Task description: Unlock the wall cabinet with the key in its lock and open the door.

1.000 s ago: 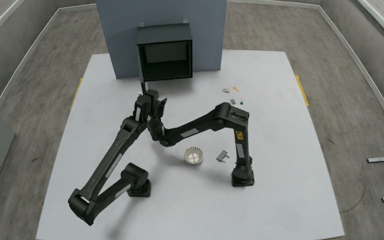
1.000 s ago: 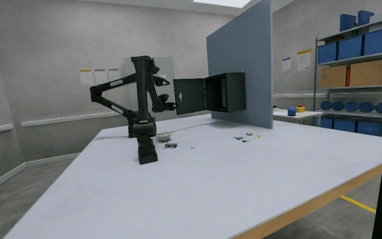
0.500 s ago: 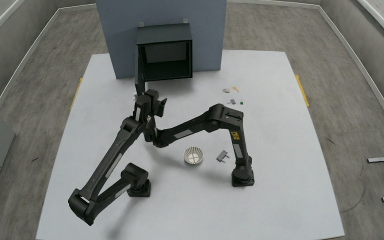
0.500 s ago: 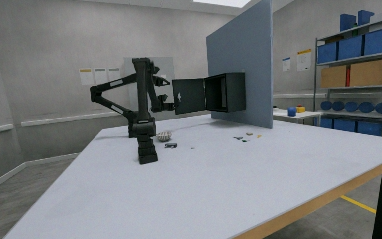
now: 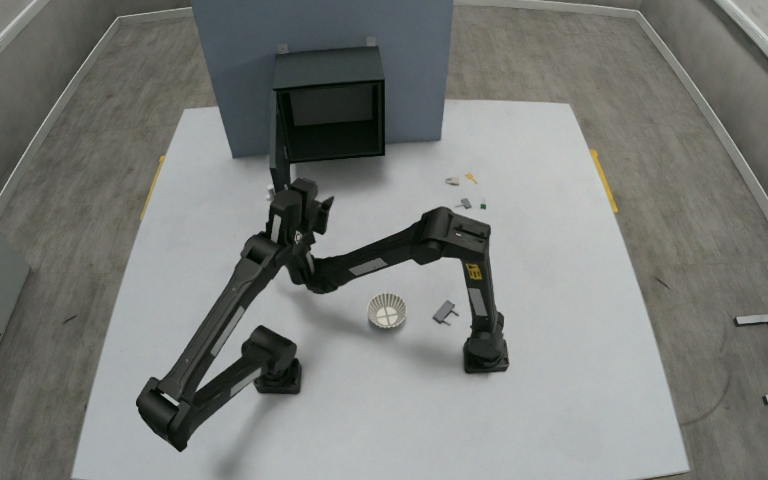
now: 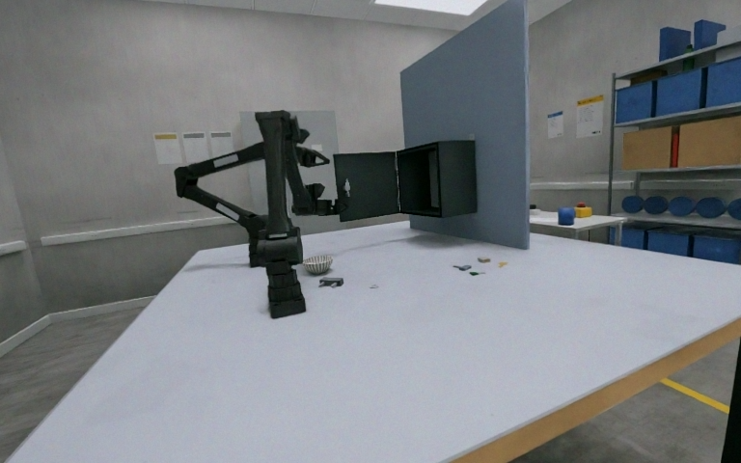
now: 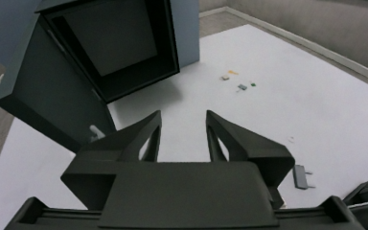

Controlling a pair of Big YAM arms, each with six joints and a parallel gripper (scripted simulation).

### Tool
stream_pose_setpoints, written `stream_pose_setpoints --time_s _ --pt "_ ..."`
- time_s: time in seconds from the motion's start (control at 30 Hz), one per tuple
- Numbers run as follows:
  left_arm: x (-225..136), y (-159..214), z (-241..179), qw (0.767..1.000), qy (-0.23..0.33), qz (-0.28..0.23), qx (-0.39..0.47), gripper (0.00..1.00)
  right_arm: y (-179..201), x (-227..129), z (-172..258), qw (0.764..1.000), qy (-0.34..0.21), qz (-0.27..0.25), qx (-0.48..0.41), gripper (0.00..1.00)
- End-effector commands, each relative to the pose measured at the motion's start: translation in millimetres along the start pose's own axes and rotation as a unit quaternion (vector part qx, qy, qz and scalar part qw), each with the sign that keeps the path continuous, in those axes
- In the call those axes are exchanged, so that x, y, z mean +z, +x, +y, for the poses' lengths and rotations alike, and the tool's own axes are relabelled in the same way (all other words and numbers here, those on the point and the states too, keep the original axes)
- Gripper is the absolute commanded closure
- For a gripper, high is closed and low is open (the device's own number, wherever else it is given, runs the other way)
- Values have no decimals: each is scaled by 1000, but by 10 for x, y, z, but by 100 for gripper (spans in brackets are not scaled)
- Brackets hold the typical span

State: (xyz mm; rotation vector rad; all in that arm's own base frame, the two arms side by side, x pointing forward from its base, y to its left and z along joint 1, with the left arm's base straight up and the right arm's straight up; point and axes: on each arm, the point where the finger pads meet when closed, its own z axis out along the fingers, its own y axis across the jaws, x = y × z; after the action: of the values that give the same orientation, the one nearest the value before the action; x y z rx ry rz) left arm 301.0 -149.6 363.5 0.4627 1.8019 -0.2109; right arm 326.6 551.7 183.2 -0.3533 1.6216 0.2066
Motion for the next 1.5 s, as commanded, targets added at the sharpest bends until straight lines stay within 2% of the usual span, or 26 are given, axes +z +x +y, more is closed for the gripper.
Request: stream_pose_setpoints --time_s 0.0,0.17,0.3,0.37,0.43,0.53,0.7,0.8,0.93,1.0,1.27,1.47 --pt "-29 -161 20 1000 -2 -15 0 56 33 48 -99 999 -11 42 -16 0" --pt "-29 -161 20 1000 -2 -15 0 56 435 -61 -106 982 -70 155 -85 0" --pt "-29 -161 20 1000 -2 -15 0 56 726 -144 -379 950 -117 231 -174 0" --pt "-29 -161 20 1000 -2 -15 0 56 790 -82 -671 934 -141 249 -213 0" --pt "-29 -161 20 1000 -2 -15 0 56 790 -82 -671 934 -141 249 -213 0" --pt "-29 -161 20 1000 -2 -15 0 56 715 60 -1133 926 -168 251 -226 0" --pt "-29 -161 20 1000 -2 -15 0 56 -89 77 -1760 963 -157 172 -134 0" --pt "-29 -161 20 1000 -2 -15 0 56 -660 -196 -2054 980 -153 107 -74 0" --pt "-29 -161 20 1000 -2 -15 0 56 -1197 -661 -2300 986 -162 29 -26 0" --pt "-29 -161 20 1000 -2 -15 0 56 -1197 -661 -2300 986 -162 29 -26 0" --pt "-29 -161 20 1000 -2 -15 0 56 -1764 -1436 -2732 980 -173 -90 34 0" --pt "-29 -161 20 1000 -2 -15 0 56 -1934 -1829 -2898 971 -181 -146 54 0"
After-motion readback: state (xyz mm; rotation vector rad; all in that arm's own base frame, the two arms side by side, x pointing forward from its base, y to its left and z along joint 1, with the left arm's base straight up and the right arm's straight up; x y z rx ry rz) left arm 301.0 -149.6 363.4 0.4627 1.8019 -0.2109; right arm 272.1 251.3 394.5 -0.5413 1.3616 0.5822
